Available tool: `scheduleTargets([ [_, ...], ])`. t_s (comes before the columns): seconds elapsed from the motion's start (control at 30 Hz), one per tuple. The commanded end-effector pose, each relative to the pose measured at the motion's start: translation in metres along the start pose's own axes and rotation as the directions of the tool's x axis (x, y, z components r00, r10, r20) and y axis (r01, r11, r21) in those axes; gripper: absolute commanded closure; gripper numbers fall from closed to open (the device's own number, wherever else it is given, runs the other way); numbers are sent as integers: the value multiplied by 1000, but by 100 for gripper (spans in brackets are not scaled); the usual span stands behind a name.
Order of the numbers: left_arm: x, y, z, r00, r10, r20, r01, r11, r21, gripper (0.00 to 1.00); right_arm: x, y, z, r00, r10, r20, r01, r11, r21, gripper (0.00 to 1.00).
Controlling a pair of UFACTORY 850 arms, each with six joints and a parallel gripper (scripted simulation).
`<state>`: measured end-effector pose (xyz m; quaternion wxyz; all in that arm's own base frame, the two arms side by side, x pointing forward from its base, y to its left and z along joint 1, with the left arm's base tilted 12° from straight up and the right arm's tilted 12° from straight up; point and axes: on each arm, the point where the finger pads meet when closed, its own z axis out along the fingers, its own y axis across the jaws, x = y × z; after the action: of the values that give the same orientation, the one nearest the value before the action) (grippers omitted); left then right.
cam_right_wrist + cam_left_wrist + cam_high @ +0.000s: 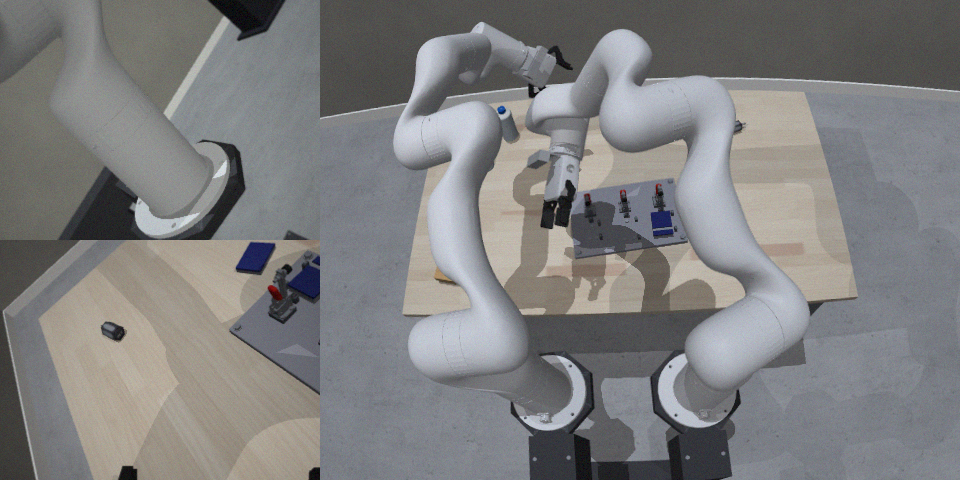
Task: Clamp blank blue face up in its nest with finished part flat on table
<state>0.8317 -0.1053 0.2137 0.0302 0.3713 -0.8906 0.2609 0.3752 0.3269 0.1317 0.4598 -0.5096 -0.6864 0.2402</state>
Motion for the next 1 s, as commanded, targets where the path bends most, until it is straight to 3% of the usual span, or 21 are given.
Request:
scheduleTargets([
  [0.0,0,-1,-2,1000,2,2,-2,1000,2,0,1,0,-1,1000,-1,0,1,1000,-1,0],
  [0.6,1,-1,0,1000,2,2,-2,1000,-3,0,1,0,-1,1000,-1,0,1,1000,-2,0],
  [0.7,15,6,21,1000,12,11,-12,998,-60,0,-1,-1,-3,1000,4,-2,-4,1000,-5,0],
  [0.8,46,22,62,998,46,33,-40,984,-175,0,-5,-3,-10,1000,18,-9,-19,1000,-17,0],
  [0.97,50,24,68,998,52,36,-44,981,-191,0,-7,-4,-14,1000,26,-12,-27,999,-23,0],
])
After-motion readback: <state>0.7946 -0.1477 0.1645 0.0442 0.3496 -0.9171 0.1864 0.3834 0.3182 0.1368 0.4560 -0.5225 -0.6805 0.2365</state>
